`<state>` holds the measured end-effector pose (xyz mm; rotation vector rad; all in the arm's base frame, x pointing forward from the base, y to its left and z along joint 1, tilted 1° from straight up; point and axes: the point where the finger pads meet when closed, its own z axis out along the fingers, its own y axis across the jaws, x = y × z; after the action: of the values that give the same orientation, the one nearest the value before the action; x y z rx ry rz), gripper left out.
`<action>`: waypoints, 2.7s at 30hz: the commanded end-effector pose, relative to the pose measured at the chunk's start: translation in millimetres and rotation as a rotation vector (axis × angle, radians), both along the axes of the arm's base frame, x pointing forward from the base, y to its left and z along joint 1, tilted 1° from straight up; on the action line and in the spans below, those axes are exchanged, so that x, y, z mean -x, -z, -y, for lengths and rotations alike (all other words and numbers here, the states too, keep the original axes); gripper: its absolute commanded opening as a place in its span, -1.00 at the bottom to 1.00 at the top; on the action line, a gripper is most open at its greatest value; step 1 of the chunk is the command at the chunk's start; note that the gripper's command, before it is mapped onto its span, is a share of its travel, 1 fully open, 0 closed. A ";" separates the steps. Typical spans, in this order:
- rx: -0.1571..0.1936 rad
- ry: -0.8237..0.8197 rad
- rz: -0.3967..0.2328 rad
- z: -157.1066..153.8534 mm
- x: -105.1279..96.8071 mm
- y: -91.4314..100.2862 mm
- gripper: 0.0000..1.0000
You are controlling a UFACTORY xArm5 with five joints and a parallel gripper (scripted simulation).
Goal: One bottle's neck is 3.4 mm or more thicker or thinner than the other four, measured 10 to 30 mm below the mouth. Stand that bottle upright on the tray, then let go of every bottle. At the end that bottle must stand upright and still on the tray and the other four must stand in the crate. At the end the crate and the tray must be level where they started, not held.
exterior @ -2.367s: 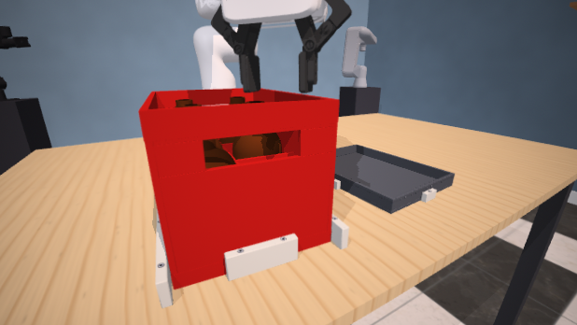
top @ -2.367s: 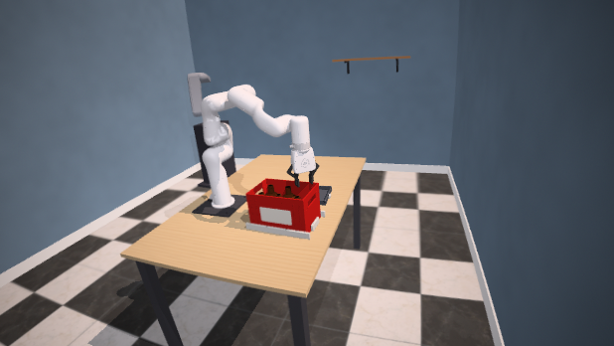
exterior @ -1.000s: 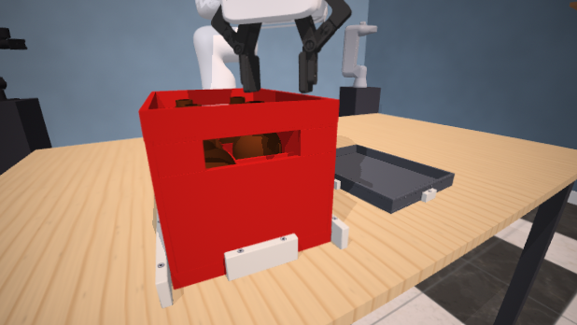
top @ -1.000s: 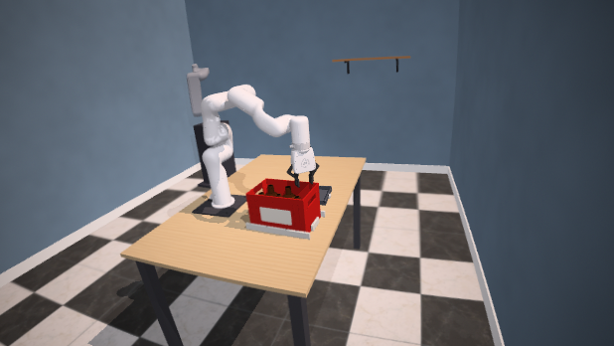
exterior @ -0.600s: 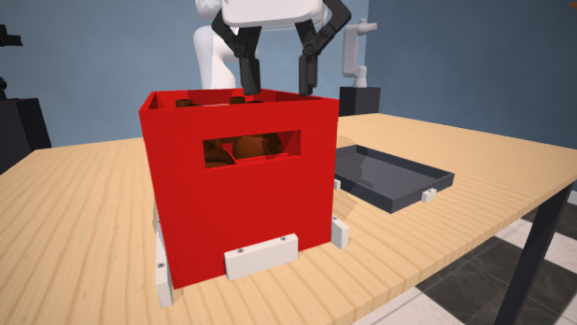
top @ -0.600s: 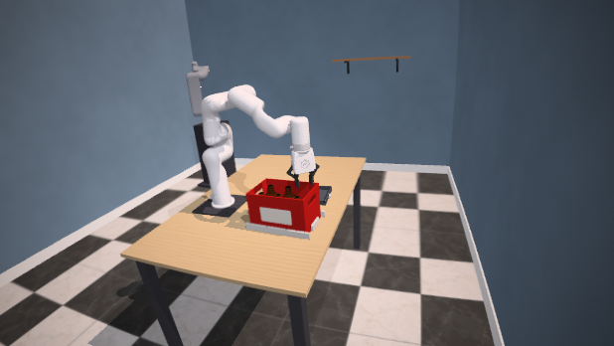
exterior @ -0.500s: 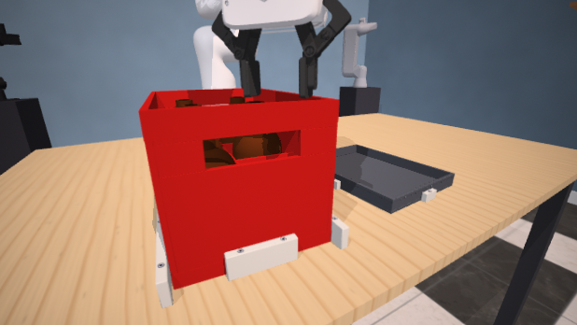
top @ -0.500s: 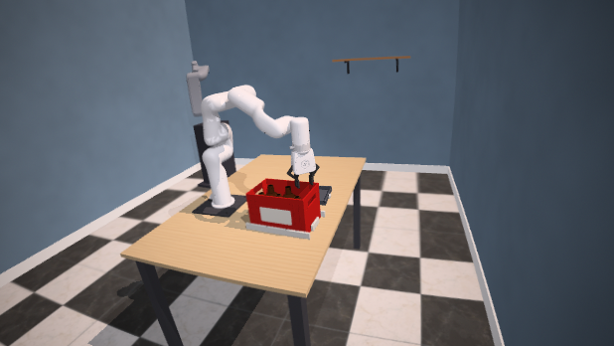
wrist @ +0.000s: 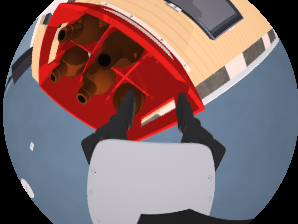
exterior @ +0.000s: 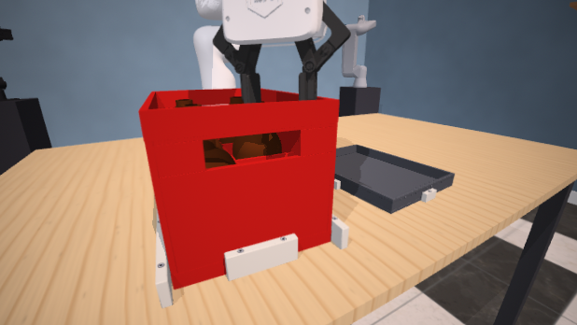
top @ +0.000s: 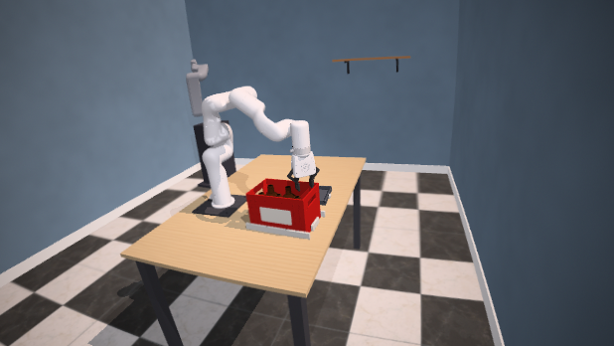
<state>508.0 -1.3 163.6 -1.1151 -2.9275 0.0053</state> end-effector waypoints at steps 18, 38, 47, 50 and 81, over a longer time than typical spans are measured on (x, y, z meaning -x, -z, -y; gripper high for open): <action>0.000 0.000 0.005 0.4 -1.1 16.3 0.30; 0.000 0.000 0.005 0.4 -1.0 19.2 0.30; 0.000 0.000 0.005 0.4 -1.0 19.2 -1.00; 0.000 0.000 0.005 0.4 -1.0 19.2 -1.00; 0.000 0.000 0.005 0.4 -1.0 19.2 -1.00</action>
<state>507.9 -1.8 142.7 -1.1152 -2.9278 0.0051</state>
